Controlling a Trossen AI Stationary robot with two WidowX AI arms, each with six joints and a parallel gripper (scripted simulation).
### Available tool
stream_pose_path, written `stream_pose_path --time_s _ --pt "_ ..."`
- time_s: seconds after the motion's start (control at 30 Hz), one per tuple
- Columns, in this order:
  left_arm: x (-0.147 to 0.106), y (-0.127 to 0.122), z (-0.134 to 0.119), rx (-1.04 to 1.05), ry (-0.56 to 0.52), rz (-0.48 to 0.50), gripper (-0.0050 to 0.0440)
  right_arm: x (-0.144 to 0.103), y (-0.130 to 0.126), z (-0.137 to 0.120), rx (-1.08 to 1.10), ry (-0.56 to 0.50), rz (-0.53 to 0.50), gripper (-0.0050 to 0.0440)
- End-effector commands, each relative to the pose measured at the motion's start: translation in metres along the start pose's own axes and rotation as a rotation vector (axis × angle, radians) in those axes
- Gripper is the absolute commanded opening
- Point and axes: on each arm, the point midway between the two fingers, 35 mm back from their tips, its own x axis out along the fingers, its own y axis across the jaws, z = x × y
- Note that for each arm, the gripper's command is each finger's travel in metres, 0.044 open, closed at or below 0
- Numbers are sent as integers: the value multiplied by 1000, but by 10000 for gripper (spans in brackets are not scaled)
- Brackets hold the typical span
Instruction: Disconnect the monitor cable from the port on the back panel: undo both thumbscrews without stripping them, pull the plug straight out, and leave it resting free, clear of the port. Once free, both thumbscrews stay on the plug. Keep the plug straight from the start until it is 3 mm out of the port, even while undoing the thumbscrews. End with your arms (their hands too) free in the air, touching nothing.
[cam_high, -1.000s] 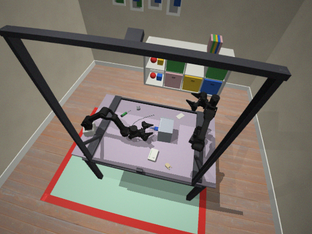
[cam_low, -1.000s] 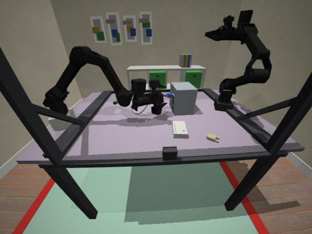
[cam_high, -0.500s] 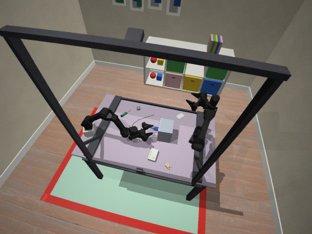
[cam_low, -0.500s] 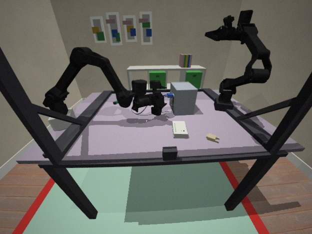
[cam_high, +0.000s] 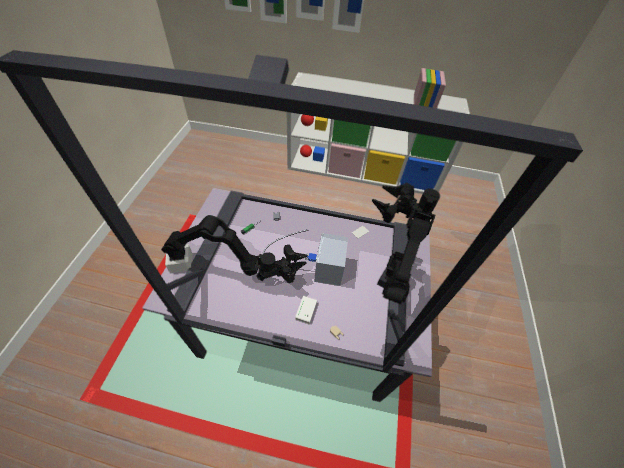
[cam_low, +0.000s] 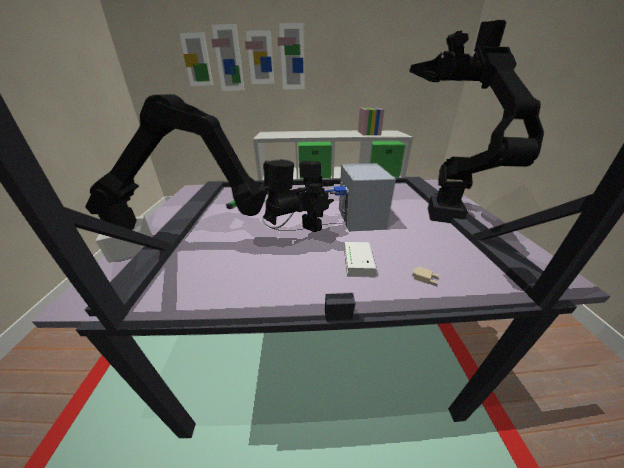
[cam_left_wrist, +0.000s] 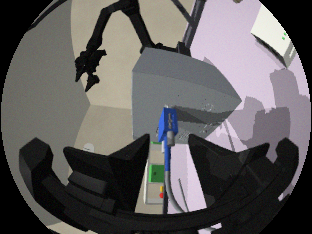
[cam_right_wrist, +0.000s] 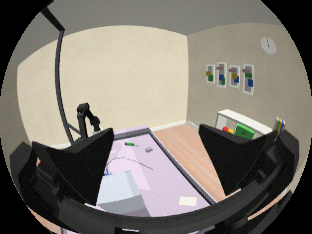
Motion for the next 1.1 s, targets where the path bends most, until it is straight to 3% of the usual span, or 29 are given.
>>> stream_pose_path --time_s 0.0,0.23,0.57,1.07 --pt "1 12 3 -11 -1 19 152 0 1 3 -6 -1 1 440" --pt "1 12 3 -11 -1 19 0 0 1 3 -6 -1 1 440" --pt "1 12 3 -25 -2 9 0 0 1 3 -6 -1 1 440" --pt "1 16 3 -154 -2 -81 0 0 1 3 -6 -1 1 440"
